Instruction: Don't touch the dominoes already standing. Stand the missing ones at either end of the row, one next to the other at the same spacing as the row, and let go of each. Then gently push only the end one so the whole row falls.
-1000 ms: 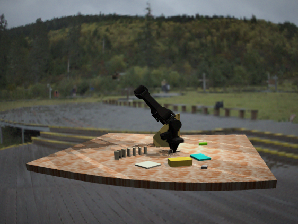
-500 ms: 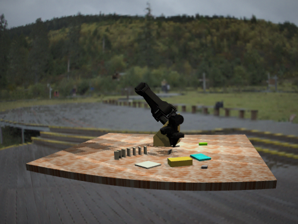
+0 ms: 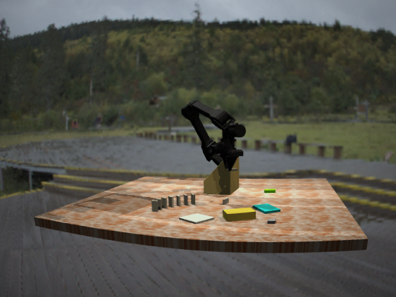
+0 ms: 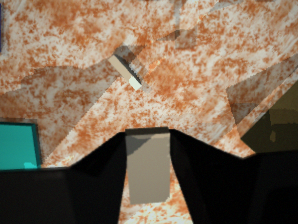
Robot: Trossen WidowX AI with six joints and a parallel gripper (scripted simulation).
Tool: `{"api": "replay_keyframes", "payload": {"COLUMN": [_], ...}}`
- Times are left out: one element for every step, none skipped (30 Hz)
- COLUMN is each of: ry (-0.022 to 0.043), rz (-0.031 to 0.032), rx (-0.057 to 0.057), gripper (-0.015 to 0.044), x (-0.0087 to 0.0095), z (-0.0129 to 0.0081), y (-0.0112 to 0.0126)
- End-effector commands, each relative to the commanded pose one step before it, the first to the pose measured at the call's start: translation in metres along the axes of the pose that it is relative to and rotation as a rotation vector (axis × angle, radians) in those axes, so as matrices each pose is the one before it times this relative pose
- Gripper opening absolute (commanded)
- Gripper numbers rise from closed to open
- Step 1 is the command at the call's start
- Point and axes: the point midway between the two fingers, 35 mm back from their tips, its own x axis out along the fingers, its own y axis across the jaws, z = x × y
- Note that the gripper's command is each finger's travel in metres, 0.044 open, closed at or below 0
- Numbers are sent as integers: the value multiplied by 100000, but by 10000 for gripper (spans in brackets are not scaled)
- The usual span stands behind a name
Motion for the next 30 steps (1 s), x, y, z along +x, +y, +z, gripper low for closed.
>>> {"api": "replay_keyframes", "payload": {"ry": [726, 42, 61, 58, 43, 30, 18, 8, 0, -6, -75, -85, -89, -17, -7, -2, 45, 30, 33, 35, 59, 39, 38, 38, 39, 31, 33, 26, 16, 3], "rz": [-350, 58, 96, 114, 110, 104, 96, 87, 77, 67, 138, 121, 102, 33, 19, 11, -10, -7, -8, -7, -12, -7, -6, -4, -3, -2, 0, 1, 1, 0], "rx": [-1111, -5486, -9142, -11036, -11035, -11033, -11030, -11028, -11026, -11024, -11014, -11014, -11012, -11014, -11011, -8862, -5387, -5023, -4996, -5017, -5316, -5021, -4982, -4944, -4922, -4858, -4873, -4807, -2093, -309], "gripper": [107, 107, 107, 107, 107, 107, 107, 107, 107, 107, 107, 107, 107, 107, 107, 107, 107, 107, 107, 107, 107, 107, 107, 107, 107, 107, 107, 107, 107, 107], "x": [-731, -43, -68, -75, -67, -59, -51, -43, -35, -26, -24, -15, -5, 10, 19, 28, 31, 21, 23, 25, 42, 29, 28, 28, 29, 24, 25, 20, 13, 2], "z": [1, -238, -382, -427, -381, -332, -280, -225, -167, -108, -53, 10, 73, 135, 195, 253, 230, 146, 156, 166, 276, 183, 175, 176, 181, 148, 158, 126, 80, 14], "y": [-115, 231, 402, 519, 556, 590, 619, 643, 662, 676, 707, 711, 708, 680, 664, 645, 482, 275, 268, 260, 398, 241, 212, 196, 186, 139, 136, 100, 58, 9]}}
